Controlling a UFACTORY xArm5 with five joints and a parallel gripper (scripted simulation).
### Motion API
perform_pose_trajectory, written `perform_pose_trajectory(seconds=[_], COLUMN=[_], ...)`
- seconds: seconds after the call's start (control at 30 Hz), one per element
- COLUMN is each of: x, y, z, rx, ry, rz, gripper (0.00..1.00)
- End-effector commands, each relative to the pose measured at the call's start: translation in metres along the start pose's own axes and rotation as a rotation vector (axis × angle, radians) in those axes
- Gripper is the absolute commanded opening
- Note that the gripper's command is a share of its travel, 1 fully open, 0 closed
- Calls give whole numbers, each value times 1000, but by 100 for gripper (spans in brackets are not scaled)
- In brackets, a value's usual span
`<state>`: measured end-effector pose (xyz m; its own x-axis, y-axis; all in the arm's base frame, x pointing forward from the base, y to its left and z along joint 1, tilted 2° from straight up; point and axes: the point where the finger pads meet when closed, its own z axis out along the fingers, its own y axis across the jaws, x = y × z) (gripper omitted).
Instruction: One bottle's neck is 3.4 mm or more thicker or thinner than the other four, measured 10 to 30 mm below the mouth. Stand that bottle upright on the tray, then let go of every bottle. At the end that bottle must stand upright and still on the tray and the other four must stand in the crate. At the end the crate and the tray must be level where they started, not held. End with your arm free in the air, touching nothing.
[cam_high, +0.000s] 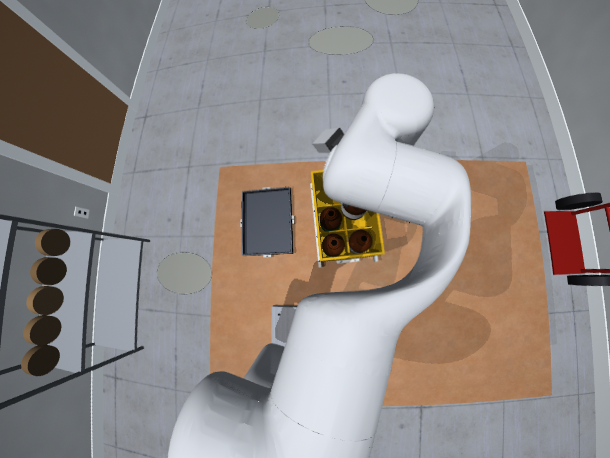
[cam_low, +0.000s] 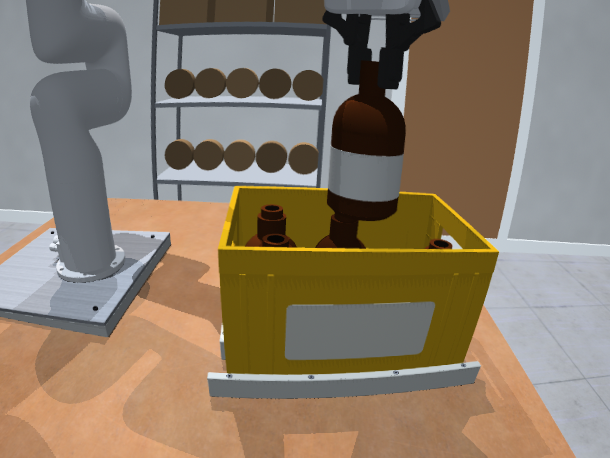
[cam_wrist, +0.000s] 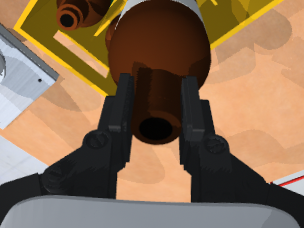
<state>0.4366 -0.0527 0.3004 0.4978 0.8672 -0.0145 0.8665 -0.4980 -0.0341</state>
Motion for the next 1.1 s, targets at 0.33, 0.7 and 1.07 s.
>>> perform_pose_trajectory(seconds=[0.33, 0.7, 1.07], x=[12, 26, 40], y=[-9, -21, -32], z=[-2, -1, -1], rx=[-4, -4, -5], ry=[1, -1, -2], rz=[0, 0, 0], gripper=[0, 0, 0])
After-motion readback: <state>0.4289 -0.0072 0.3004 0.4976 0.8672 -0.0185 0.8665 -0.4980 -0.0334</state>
